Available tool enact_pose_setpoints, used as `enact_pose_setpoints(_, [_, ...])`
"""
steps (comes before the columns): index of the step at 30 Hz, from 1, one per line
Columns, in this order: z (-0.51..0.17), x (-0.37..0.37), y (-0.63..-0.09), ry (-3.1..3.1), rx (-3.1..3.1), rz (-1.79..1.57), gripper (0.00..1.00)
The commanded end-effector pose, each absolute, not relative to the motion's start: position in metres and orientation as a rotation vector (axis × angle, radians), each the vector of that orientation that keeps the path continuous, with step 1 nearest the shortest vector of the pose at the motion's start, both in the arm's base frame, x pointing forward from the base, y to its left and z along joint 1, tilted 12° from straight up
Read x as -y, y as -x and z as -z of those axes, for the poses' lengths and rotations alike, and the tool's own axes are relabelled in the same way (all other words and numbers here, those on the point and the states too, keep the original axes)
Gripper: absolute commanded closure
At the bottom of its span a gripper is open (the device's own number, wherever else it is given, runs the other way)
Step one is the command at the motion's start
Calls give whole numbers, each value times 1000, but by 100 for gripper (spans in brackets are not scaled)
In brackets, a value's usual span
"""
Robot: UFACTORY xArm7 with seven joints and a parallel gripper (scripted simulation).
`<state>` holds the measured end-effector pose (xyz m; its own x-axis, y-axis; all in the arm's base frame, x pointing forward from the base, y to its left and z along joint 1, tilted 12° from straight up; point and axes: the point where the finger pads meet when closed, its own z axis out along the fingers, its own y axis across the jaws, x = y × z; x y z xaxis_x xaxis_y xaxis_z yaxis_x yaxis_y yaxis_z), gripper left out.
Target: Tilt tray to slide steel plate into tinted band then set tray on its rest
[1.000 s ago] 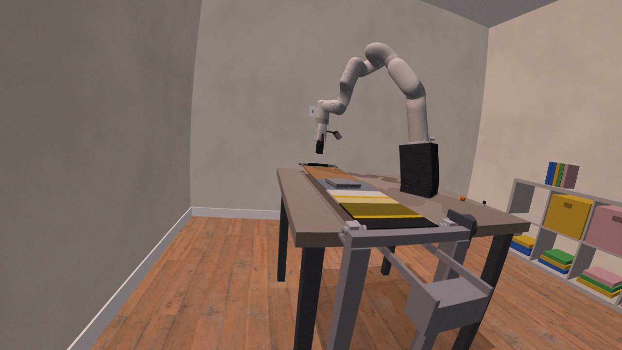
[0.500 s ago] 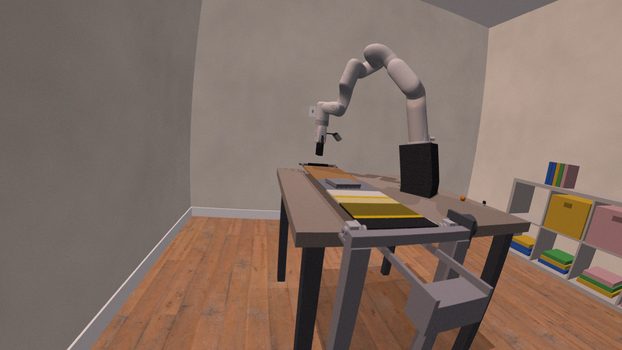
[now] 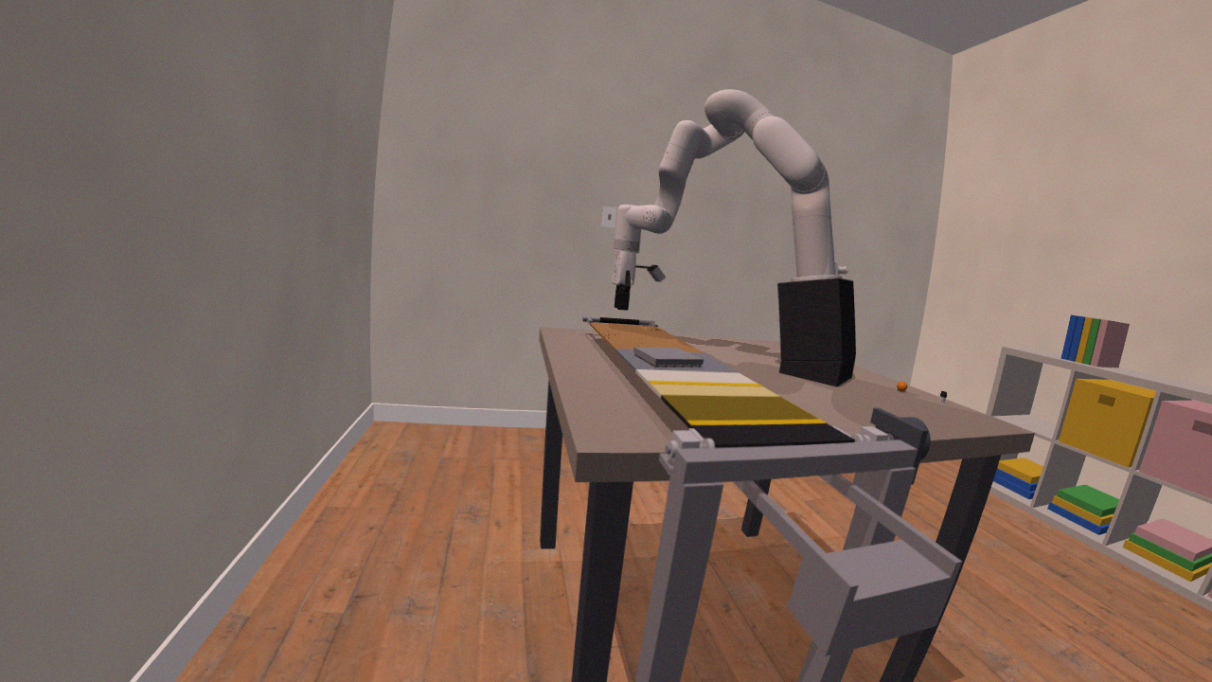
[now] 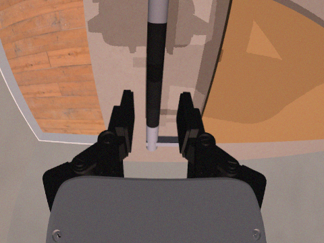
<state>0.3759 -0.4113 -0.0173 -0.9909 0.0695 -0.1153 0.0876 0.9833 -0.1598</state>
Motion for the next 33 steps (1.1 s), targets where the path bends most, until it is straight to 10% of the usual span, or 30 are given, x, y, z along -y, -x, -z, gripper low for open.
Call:
enact_pose_setpoints(1, [21, 414, -378, -120, -3016, 255, 60])
enact_pose_setpoints(33, [35, 416, -379, -120, -3016, 255, 60])
